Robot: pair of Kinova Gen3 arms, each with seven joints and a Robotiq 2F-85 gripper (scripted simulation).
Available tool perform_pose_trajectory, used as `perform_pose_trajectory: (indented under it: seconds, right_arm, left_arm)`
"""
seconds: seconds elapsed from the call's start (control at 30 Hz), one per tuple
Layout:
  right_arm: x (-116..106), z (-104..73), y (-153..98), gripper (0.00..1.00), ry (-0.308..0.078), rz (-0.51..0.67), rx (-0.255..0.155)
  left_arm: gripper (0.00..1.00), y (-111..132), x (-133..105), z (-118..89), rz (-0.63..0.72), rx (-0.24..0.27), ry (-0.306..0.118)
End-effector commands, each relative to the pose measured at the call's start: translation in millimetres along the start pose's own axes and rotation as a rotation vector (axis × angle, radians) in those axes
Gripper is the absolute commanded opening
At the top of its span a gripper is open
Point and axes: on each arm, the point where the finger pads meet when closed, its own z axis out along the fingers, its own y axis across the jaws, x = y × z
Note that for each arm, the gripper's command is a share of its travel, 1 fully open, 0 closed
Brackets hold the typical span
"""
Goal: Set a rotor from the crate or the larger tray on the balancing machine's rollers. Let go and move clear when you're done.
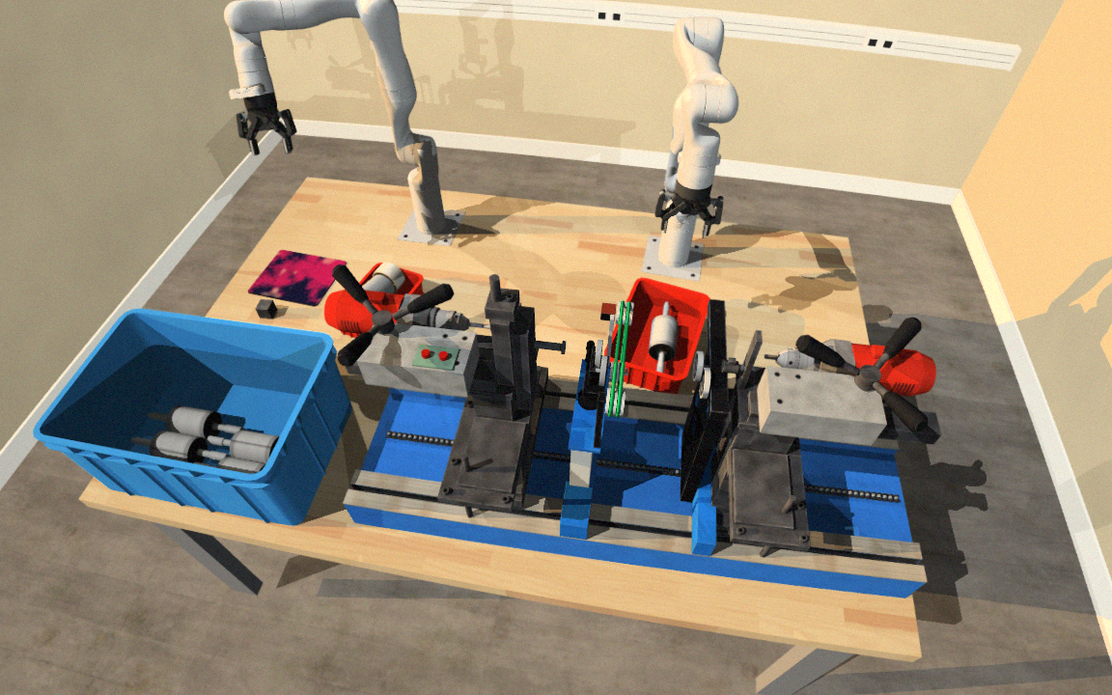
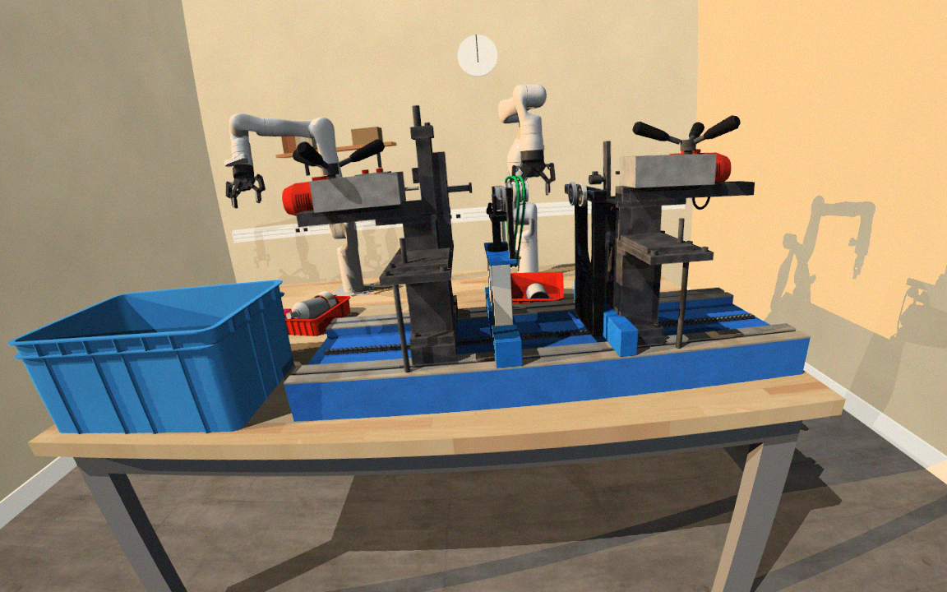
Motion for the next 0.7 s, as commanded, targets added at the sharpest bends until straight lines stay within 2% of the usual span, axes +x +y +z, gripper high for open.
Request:
perform_pose_trajectory:
  seconds: [0.0, 0.43, 0.67]
  right_arm:
    - [0.2, -0.5, 0.0, 1.000, 0.001, 0.000, -0.001]
    - [0.2, -0.5, 0.0, 1.000, 0.001, 0.000, -0.001]
    - [0.2, -0.5, 0.0, 1.000, 0.001, 0.000, -0.001]
  left_arm:
    - [0.946, 0.0, -0.1, -0.4, 0.000, 0.000, -0.001]
    - [0.946, 0.0, -0.1, -0.1, 0.000, 0.000, -0.001]
    - [0.946, 0.0, -0.1, 6.6, 0.000, 0.000, -0.001]
